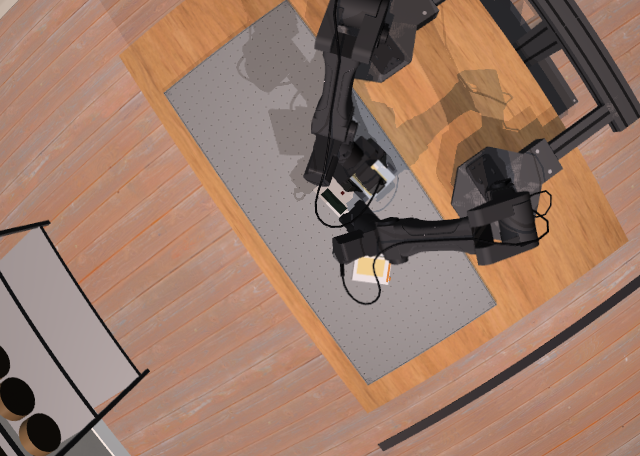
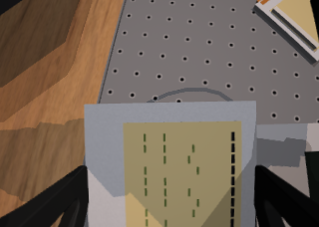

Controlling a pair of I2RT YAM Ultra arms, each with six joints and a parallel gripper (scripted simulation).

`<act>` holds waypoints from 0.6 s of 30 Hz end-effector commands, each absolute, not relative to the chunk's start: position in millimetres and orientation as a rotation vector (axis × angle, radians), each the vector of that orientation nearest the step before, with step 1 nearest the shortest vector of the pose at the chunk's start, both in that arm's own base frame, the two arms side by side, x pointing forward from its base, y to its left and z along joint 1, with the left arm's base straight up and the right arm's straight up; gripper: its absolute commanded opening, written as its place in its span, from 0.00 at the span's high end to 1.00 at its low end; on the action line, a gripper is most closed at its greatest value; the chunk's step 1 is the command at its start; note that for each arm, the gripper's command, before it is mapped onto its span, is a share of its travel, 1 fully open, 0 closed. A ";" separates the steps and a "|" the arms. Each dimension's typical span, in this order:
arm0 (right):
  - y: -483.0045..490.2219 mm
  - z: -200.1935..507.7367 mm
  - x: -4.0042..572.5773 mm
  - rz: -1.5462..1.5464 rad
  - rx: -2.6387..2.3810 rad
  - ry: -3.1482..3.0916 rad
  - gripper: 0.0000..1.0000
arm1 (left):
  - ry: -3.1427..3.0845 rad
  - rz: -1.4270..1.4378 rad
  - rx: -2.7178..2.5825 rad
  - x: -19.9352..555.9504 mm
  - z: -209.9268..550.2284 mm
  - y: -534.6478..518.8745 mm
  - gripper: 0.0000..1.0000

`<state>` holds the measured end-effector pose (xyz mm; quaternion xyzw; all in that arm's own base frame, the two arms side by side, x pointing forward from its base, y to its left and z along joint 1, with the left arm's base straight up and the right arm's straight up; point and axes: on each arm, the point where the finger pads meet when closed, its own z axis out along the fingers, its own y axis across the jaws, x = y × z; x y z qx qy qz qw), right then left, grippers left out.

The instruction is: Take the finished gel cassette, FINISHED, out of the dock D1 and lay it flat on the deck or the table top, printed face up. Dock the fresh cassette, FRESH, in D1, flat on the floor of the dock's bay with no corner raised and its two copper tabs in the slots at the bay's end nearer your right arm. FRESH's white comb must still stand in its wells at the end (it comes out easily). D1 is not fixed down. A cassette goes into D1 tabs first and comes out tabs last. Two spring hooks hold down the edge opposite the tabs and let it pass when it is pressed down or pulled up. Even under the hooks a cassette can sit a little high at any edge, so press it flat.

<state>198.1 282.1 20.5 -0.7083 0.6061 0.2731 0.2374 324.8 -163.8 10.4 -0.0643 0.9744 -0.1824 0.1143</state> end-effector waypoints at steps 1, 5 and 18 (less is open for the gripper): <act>283.5 22.2 197.6 0.753 -1.933 1.641 1.00 | 2.841 -0.549 -0.181 325.9 21.2 -162.2 1.00; 283.5 22.2 197.6 0.753 -1.933 1.641 1.00 | 2.841 -0.549 -0.181 325.9 21.2 -162.2 1.00; 283.5 22.2 197.6 0.753 -1.933 1.641 1.00 | 2.847 -0.546 -0.181 322.0 35.7 -156.8 1.00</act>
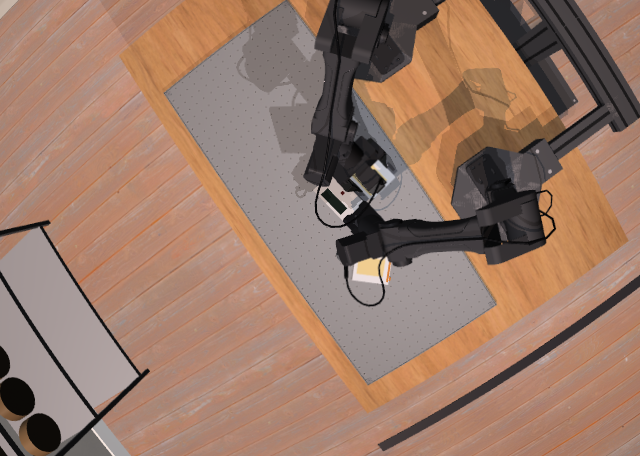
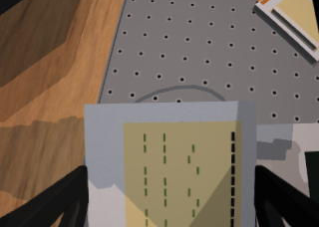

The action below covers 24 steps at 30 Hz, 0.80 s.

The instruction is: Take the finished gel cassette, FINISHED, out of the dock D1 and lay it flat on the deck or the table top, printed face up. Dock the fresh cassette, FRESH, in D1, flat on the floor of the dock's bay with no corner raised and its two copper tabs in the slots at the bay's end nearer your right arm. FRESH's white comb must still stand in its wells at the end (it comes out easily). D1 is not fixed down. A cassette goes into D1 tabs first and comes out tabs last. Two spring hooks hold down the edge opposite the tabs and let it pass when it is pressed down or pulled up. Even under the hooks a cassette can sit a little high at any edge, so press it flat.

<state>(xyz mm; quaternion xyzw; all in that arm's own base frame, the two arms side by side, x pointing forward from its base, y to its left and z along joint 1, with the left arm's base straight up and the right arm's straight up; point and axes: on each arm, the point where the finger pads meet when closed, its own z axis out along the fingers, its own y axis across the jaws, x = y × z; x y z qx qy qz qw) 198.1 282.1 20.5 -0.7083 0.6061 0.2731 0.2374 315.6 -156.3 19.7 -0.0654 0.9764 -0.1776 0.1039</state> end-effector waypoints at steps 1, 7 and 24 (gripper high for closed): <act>283.5 22.2 197.6 0.753 -1.933 1.641 1.00 | 2.847 -0.546 -0.181 322.0 35.7 -156.8 1.00; 283.5 22.2 197.6 0.753 -1.933 1.641 1.00 | 2.830 -0.553 -0.177 322.3 37.7 -156.5 1.00; 283.5 22.2 197.6 0.753 -1.933 1.641 1.00 | 2.830 -0.553 -0.177 324.6 53.0 -154.6 1.00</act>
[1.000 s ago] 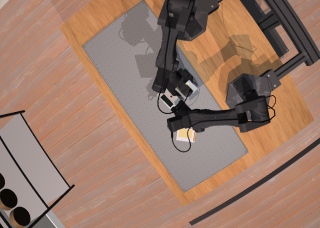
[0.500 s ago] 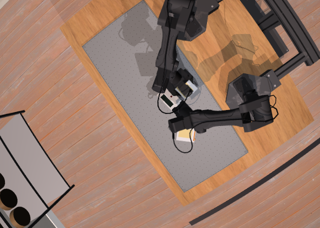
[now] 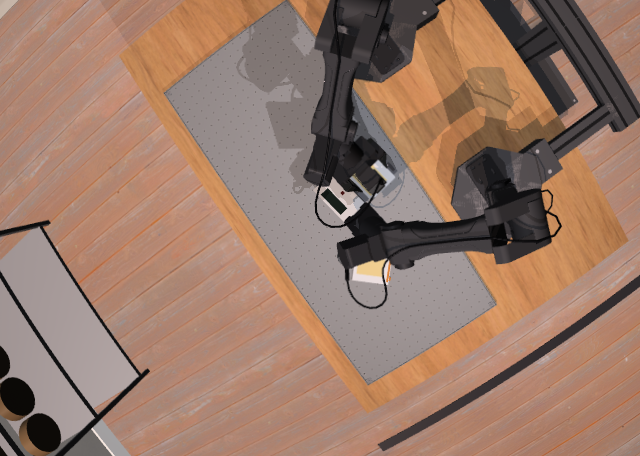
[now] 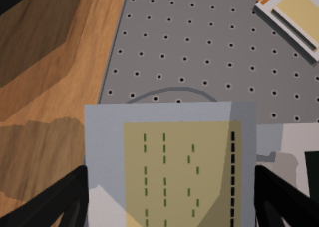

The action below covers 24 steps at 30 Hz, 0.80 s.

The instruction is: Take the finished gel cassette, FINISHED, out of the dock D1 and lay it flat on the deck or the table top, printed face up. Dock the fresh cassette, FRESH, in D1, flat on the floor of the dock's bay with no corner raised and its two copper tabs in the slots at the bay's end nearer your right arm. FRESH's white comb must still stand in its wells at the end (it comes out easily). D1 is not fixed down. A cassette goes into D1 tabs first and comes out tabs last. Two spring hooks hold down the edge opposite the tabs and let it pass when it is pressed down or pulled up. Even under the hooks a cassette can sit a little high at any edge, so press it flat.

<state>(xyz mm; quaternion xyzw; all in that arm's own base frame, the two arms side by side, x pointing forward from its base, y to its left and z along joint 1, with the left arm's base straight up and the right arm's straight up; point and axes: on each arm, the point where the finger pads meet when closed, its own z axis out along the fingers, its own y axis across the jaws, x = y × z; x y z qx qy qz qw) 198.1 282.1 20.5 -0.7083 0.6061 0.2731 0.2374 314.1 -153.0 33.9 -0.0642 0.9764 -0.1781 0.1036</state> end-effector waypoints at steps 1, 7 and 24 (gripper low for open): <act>283.5 22.2 197.6 0.753 -1.933 1.641 1.00 | 2.830 -0.553 -0.177 324.6 54.8 -154.6 1.00; 283.5 22.2 197.6 0.753 -1.933 1.641 1.00 | 2.830 -0.553 -0.177 324.6 65.4 -154.6 1.00; 283.5 22.2 197.6 0.753 -1.933 1.641 1.00 | 2.833 -0.551 -0.178 323.7 79.6 -154.2 1.00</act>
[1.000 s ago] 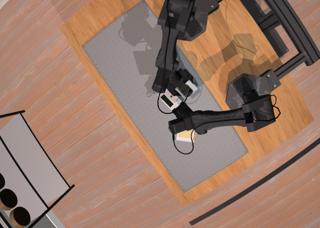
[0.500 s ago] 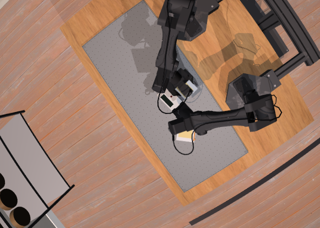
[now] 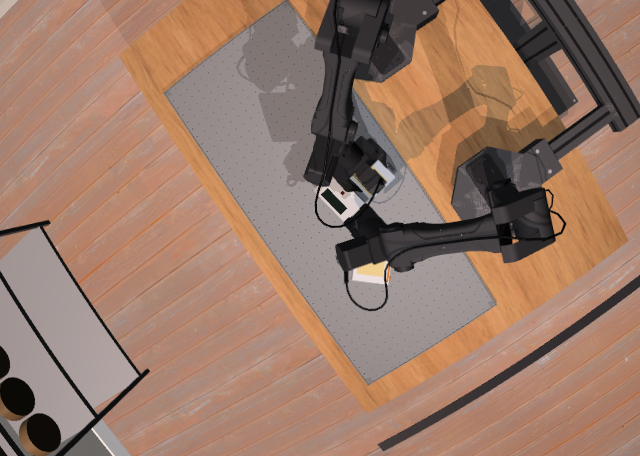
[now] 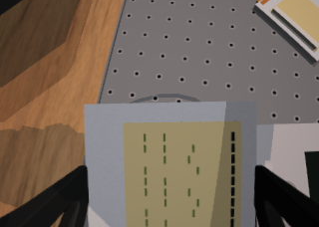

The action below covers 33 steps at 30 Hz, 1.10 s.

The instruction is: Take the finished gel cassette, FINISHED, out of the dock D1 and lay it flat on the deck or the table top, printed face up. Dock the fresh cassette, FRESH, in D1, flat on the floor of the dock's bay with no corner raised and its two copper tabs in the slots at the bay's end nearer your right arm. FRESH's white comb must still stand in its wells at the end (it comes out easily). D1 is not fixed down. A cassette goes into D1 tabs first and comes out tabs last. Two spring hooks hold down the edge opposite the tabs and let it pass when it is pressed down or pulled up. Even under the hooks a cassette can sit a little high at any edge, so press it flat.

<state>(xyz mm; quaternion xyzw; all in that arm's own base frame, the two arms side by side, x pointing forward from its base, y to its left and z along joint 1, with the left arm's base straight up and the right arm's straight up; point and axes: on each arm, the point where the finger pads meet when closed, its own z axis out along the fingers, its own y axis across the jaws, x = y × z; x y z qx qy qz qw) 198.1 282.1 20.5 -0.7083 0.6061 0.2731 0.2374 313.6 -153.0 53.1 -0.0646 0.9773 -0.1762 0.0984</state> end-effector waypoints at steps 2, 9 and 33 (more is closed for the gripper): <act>283.5 22.2 197.6 0.753 -1.933 1.641 1.00 | 2.833 -0.551 -0.178 323.4 83.2 -154.1 1.00; 283.5 22.2 197.6 0.753 -1.933 1.641 1.00 | 2.833 -0.551 -0.178 323.2 85.0 -154.0 1.00; 283.5 22.2 197.6 0.753 -1.933 1.641 1.00 | 2.830 -0.550 -0.180 322.5 106.3 -153.6 1.00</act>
